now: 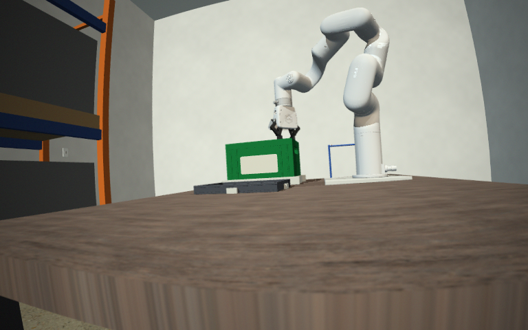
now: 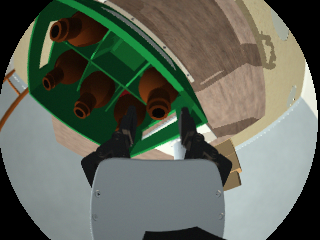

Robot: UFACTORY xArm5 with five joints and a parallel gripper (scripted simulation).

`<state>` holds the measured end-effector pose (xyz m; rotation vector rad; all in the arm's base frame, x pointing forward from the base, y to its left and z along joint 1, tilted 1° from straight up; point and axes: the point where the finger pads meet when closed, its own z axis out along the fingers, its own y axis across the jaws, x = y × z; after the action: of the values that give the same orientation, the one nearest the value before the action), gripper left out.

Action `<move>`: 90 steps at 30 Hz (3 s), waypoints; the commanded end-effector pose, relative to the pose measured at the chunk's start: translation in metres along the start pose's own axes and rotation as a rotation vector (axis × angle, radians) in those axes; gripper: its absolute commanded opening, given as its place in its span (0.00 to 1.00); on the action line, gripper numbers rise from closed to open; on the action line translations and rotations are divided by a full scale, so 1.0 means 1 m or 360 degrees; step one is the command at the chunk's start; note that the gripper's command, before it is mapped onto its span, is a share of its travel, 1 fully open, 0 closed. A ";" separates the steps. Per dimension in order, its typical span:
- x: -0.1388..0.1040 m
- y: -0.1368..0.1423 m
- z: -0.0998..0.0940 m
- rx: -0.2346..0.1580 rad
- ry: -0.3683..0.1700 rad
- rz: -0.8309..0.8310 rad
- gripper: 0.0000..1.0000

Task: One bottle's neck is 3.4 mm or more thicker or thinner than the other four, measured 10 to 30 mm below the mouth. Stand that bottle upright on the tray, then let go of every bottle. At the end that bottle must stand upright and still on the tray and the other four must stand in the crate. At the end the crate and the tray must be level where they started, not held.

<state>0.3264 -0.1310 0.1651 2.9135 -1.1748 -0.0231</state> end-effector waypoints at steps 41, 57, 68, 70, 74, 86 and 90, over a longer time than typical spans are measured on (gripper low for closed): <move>0.001 0.000 0.021 0.0002 0.0005 0.0000 0.65; 0.001 0.000 0.021 0.0002 0.0005 0.0000 0.00; 0.001 0.000 0.021 0.0002 0.0005 0.0000 0.00; 0.001 0.000 0.021 0.0002 0.0005 0.0000 0.00; 0.001 0.000 0.021 0.0002 0.0005 0.0000 0.00; 0.001 0.000 0.021 0.0002 0.0005 0.0000 0.00; 0.001 0.000 0.021 0.0002 0.0005 0.0000 0.65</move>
<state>0.3258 -0.1311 0.1430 2.9135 -1.1749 -0.0241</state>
